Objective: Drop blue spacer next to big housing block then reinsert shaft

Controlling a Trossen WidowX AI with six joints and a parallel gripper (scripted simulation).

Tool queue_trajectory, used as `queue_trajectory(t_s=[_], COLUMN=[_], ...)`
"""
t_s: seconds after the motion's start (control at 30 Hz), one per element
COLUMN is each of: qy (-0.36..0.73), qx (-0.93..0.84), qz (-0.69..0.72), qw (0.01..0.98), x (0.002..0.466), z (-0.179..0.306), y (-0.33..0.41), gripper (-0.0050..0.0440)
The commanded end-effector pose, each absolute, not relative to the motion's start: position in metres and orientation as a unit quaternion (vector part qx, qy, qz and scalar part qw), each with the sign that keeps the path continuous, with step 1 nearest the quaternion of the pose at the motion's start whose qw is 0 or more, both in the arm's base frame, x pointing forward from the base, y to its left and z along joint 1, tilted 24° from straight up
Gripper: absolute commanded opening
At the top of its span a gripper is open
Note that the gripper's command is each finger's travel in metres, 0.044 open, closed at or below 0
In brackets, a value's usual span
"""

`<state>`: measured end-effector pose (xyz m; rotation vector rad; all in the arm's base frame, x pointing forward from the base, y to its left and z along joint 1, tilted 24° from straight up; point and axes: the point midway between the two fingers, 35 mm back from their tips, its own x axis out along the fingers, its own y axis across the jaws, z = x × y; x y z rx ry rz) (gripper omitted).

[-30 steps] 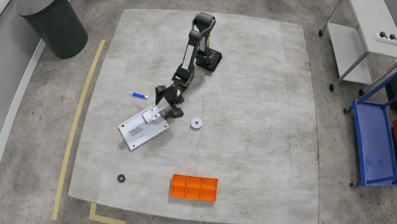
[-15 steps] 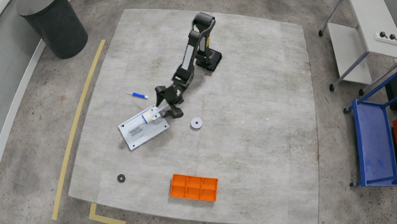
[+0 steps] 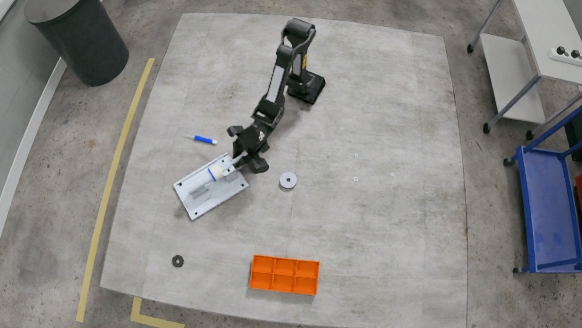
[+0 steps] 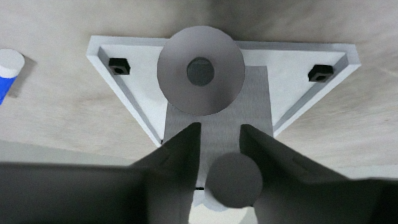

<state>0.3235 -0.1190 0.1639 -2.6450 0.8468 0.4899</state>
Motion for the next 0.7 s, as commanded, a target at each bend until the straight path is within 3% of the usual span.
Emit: queue_trajectory(t_s=[0.0, 0.4, 0.67], qy=[0.297, 0.297, 0.297], qx=[-0.928, -0.928, -0.928], qz=[0.16, 0.16, 0.157], qw=[0.161, 0.161, 0.162], x=[0.3241, 0.3231, 0.3186], z=[0.1723, 0.171, 0.1694], y=[-0.1204, -0.12, -0.1164], gripper=[0.0077, 0.0, -0.0003])
